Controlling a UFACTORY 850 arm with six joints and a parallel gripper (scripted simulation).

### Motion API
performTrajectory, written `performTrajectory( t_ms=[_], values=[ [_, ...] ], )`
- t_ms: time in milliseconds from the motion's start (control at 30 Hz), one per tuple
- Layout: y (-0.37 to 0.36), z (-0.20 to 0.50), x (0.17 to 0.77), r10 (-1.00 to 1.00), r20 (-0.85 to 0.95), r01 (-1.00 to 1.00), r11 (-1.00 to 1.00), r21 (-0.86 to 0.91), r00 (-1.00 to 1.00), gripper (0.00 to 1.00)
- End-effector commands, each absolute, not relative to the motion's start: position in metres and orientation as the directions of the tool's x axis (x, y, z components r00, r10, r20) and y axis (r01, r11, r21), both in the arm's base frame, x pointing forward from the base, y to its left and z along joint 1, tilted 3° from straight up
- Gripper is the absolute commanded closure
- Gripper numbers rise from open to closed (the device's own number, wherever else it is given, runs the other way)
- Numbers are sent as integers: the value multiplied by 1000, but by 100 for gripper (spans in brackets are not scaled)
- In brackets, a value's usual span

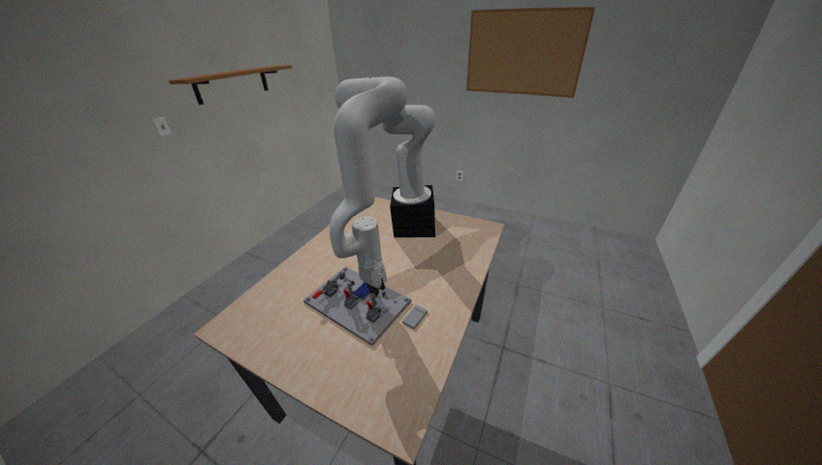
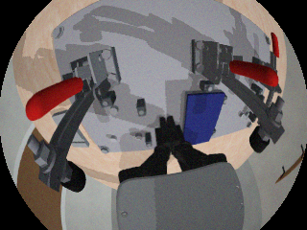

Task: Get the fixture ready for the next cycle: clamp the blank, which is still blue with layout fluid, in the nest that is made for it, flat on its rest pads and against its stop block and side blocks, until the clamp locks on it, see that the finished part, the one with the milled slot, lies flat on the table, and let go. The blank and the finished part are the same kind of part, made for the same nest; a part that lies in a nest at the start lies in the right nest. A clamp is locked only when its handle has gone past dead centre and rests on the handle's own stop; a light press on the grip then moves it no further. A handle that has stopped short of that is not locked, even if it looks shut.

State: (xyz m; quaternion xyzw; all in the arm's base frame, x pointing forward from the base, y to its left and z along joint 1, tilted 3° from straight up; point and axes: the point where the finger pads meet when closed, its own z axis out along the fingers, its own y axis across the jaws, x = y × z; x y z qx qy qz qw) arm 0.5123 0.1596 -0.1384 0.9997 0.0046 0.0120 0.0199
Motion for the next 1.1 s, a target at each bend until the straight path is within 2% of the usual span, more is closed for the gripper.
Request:
performTrajectory(
  t_ms=[0,1067],
  values=[
    [159,-138,513,10,25,9,-999,39,1000,100],
    [151,-137,513,10,25,9,-999,39,1000,100]
  ],
)
